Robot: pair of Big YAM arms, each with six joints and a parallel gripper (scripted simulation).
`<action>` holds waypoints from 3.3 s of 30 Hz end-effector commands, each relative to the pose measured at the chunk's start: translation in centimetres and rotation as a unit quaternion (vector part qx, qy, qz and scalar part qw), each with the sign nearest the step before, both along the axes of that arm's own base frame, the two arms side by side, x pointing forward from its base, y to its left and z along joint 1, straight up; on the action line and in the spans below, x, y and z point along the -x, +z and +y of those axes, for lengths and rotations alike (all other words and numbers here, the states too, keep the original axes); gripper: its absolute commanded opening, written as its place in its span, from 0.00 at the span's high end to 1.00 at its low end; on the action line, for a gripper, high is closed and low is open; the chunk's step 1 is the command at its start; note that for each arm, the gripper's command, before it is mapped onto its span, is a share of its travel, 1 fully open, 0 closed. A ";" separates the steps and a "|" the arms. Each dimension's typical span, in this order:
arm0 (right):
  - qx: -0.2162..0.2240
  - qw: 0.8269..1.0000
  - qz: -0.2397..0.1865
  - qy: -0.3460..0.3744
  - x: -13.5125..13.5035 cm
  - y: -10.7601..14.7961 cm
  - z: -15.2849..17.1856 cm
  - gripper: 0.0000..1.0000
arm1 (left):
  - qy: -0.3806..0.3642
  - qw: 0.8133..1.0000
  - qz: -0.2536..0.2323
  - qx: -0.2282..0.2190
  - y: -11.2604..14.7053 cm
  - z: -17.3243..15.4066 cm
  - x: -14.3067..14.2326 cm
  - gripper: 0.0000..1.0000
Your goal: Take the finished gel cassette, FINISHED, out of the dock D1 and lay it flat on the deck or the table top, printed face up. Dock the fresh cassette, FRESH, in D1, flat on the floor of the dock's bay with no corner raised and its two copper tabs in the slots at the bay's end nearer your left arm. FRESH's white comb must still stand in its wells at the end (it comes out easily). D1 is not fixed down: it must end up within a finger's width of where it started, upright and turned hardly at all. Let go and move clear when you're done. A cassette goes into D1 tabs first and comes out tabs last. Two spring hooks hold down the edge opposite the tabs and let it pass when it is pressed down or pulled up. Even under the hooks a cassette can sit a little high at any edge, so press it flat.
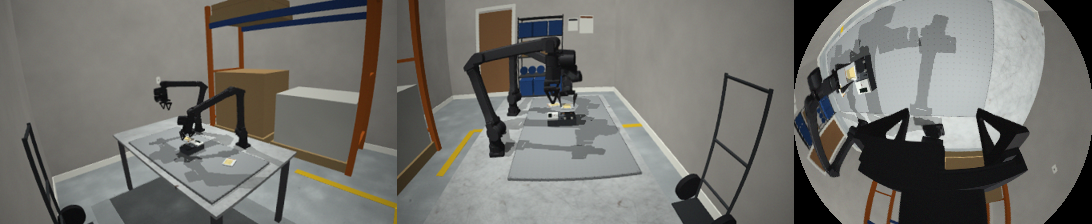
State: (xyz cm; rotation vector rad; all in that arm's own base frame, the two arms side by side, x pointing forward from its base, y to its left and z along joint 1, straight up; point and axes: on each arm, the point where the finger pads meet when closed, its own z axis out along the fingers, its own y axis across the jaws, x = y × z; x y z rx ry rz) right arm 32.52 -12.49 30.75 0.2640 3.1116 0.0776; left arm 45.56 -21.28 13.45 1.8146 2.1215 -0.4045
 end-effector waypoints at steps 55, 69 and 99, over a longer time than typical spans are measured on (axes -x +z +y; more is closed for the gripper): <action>0.002 1.000 -0.009 0.003 -1.0 1.8 -0.5 0.00 | 0.005 0.997 -0.018 0.070 -1.8 0.6 -0.7 1.00; 0.002 1.000 -0.009 0.003 -1.0 1.8 -0.5 0.00 | 0.002 0.994 -0.026 0.104 -2.6 0.5 -0.7 1.00; 0.002 1.000 -0.009 0.003 -1.0 1.8 -0.5 0.00 | 0.003 0.994 -0.019 0.104 -4.2 0.3 -0.6 1.00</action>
